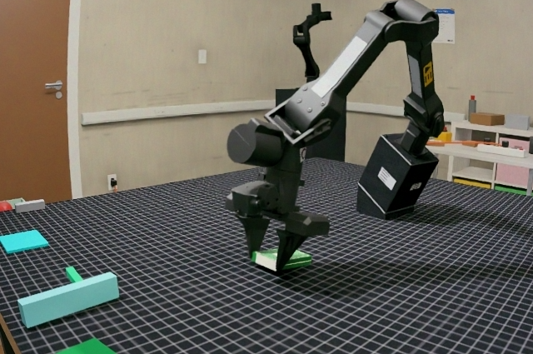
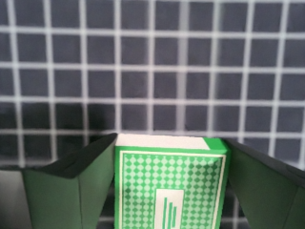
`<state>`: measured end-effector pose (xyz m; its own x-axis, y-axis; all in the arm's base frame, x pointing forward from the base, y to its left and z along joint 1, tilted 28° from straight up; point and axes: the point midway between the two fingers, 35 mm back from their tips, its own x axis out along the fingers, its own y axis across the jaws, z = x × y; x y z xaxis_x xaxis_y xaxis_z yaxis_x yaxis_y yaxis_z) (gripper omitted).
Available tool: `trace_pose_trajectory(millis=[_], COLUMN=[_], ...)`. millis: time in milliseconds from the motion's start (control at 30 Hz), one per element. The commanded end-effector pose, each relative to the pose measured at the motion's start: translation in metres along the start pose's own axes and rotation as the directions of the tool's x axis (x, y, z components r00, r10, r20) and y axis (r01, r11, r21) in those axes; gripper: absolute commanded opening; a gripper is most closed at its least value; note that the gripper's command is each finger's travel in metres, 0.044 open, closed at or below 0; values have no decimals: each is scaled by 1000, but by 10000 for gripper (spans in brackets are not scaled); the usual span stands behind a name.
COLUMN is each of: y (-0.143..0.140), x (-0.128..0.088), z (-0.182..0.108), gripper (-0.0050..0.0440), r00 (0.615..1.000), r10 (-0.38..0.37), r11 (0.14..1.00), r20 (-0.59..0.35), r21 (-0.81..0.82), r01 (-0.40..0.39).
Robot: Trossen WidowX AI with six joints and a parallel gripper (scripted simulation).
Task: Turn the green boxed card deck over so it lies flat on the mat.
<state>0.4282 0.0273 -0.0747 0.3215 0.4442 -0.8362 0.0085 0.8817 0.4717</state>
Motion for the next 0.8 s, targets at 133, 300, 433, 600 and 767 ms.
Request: trace_pose_trajectory(millis=[133, 300, 433, 600, 767], y=[5, 5, 5, 4, 4], x=[-17, -17, -20, -26, -25], z=[11, 10, 8, 5, 4], gripper=[292, 292, 292, 292, 292], r00=[998, 992, 982, 982, 978], r10=[-2, -3, -1, -1, -2], r11=[1000, 1000, 1000, 1000, 1000], r20=[62, 124, 187, 187, 208], r21=[-12, -13, -12, -10, -12], r01=[2, 5, 4, 3, 4])
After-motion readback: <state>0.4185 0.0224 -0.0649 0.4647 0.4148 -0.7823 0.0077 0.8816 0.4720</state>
